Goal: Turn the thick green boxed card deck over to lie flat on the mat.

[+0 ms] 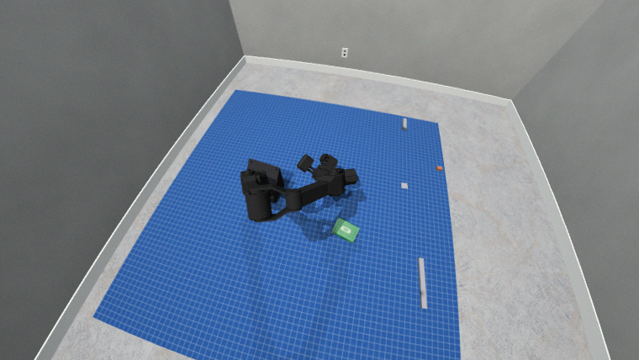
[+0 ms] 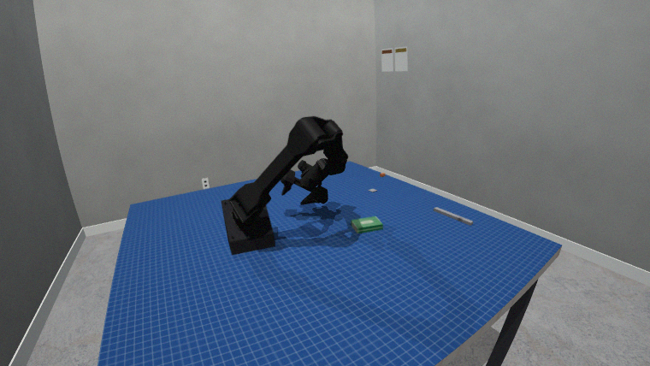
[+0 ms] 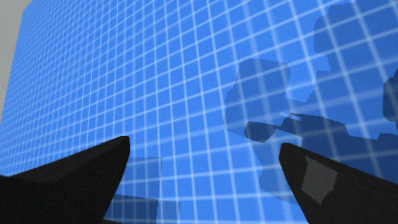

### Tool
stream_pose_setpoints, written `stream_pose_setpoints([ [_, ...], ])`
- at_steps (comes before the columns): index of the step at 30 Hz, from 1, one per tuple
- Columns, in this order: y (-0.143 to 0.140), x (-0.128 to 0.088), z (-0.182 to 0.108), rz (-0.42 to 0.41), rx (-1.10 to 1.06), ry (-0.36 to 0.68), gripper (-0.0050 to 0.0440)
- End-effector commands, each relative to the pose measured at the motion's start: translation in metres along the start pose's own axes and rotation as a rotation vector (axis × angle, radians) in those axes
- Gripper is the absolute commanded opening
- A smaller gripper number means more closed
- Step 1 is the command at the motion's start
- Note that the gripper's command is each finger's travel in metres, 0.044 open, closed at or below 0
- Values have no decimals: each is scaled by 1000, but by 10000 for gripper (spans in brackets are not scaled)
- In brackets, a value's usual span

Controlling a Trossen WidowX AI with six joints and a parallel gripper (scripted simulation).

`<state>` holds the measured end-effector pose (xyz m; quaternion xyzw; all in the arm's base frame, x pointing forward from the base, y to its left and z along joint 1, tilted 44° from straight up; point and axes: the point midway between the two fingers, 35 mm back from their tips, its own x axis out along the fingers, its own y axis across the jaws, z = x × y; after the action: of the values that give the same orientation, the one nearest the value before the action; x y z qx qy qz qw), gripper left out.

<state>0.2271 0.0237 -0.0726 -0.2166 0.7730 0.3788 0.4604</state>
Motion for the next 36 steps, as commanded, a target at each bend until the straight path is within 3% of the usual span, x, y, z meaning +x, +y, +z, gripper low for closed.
stream_pose_setpoints([
  [1,-1,-5,2,-14,-2,-12,400],
  [17,-1,-5,2,-14,-2,-12,400],
  [18,-2,-5,2,-14,-3,-12,440],
  [22,-7,-9,2,-31,-32,-7,440],
  [36,-57,-46,-9,-190,-476,139,440],
])
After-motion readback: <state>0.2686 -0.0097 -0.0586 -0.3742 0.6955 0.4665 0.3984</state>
